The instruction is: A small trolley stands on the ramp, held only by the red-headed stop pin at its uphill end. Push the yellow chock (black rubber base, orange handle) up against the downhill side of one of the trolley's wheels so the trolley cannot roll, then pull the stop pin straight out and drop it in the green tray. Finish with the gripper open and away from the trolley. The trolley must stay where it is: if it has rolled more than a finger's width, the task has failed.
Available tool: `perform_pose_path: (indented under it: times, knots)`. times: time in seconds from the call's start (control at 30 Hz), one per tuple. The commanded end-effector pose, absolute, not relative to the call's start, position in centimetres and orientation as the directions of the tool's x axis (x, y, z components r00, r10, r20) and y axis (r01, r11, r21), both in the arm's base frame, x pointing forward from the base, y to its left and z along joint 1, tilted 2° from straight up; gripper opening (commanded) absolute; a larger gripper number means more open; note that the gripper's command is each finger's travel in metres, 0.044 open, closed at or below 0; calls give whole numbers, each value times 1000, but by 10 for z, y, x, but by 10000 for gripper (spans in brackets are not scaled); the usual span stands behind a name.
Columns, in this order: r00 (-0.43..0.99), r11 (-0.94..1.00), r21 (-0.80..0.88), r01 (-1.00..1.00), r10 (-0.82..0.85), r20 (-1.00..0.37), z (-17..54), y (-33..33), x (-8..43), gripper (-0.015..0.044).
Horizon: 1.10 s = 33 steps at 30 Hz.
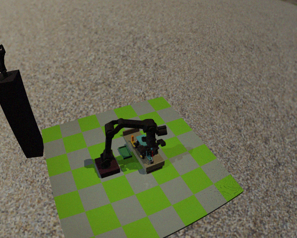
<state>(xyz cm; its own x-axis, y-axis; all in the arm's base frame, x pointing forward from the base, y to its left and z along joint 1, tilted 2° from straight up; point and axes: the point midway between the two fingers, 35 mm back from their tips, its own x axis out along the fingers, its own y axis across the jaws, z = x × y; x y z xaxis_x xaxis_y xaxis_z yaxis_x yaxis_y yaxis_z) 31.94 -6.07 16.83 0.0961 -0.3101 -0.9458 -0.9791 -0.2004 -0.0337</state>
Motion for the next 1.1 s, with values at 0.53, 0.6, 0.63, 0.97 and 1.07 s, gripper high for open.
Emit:
perform_pose_path:
  times: [0.53,0.6,0.63,0.97,1.07]
  knots:
    - [105,-204,-41,-978,-309,-945,169,-76,274,0]
    - [104,-204,-41,-978,-310,-945,169,-77,267,0]
    - [104,-204,-41,-978,-310,-945,169,-78,263,0]
    - [102,-204,-39,-978,-310,-945,166,-82,241,0]
    - [102,-204,-39,-978,-309,-946,165,-74,240,0]
